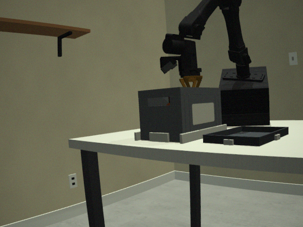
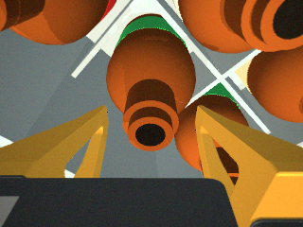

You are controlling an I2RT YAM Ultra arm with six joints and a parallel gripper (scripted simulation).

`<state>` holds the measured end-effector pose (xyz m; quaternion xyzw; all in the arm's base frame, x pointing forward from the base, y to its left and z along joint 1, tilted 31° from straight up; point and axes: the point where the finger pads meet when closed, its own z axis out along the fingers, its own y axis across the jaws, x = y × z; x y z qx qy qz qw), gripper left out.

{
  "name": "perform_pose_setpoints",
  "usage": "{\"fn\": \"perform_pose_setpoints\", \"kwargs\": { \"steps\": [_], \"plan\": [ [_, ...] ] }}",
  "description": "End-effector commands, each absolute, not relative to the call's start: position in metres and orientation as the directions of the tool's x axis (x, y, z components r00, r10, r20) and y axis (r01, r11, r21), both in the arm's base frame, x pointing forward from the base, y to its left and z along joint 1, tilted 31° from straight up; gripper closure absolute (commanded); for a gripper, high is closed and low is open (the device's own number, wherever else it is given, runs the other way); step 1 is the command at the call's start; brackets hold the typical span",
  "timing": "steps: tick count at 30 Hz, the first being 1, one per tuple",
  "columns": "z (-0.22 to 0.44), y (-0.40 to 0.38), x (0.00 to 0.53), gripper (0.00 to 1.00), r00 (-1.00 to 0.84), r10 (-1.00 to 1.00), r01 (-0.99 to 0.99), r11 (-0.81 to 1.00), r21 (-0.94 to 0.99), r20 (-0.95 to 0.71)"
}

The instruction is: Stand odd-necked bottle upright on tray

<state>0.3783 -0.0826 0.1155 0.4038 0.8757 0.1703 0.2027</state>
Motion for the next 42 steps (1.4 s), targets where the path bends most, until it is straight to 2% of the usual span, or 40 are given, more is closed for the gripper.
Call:
{"fn": "perform_pose_setpoints", "kwargs": {
  "steps": [1,19,20,42],
  "plan": [
    [0.1242,-0.0872,0.3834,0.39,-0.575,0.778,0.631,0.618,0.469,-0.252],
    [0.1242,-0.0872,0.3834,0.39,-0.575,0.778,0.631,0.618,0.469,-0.252],
    [0.1242,-0.0872,0.3834,1.0,-0.575,0.778,0.631,0.618,0.469,-0.252],
    [0.1238,-0.0869,0.3827,1.0,-0.577,0.777,0.632,0.619,0.467,-0.25]
  ]
}}
